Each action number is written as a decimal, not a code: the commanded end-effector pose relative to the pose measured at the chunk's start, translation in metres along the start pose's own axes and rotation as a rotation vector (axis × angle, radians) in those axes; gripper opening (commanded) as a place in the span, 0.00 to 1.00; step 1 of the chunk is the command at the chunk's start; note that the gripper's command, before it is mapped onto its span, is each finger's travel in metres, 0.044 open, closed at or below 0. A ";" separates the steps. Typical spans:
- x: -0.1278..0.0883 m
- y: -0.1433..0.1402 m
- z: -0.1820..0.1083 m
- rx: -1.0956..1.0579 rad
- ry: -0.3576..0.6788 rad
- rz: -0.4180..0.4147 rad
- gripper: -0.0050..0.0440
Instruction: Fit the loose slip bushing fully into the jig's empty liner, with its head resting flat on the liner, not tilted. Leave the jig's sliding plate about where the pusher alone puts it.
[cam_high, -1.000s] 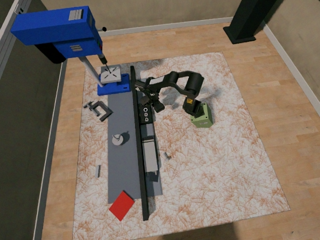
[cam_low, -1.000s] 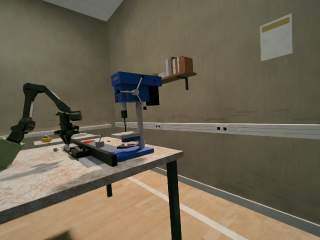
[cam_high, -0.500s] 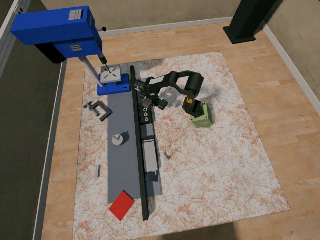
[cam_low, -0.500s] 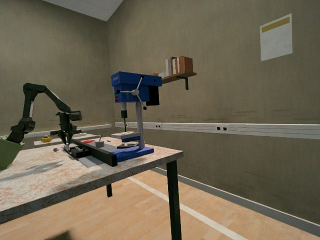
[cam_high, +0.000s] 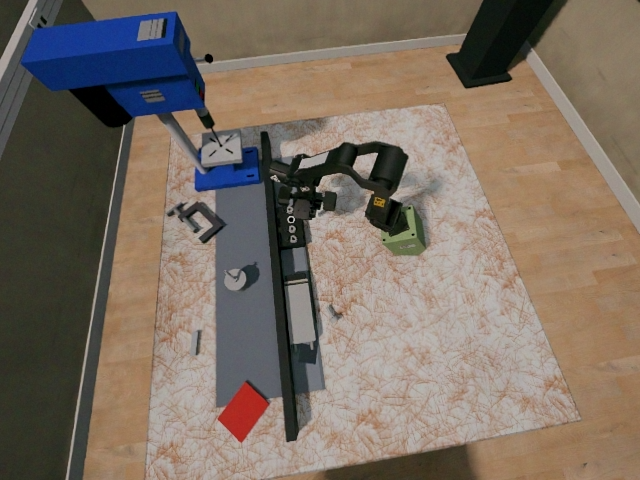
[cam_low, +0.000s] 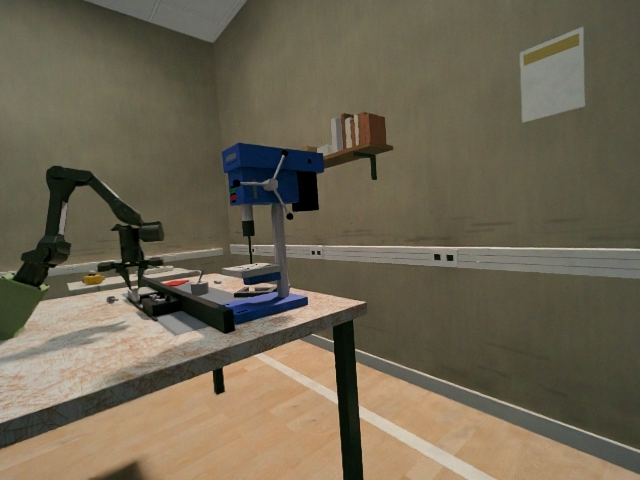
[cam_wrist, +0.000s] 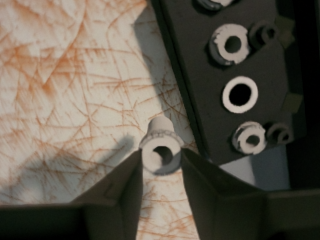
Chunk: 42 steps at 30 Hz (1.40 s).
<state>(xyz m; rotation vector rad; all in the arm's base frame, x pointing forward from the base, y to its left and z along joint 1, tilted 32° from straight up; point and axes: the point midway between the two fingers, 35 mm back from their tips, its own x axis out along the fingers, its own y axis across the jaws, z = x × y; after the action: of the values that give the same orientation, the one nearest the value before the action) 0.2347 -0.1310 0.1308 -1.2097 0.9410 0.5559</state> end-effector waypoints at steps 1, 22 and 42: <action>-0.003 -0.005 0.000 -0.173 -0.001 -0.011 0.00; -0.001 -0.031 0.007 -0.289 0.003 -0.015 0.00; 0.004 -0.065 0.017 -0.289 0.002 -0.016 0.00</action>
<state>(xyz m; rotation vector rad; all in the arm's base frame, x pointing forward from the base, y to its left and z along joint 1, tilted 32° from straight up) 0.2844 -0.1339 0.1539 -1.4662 0.8760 0.7089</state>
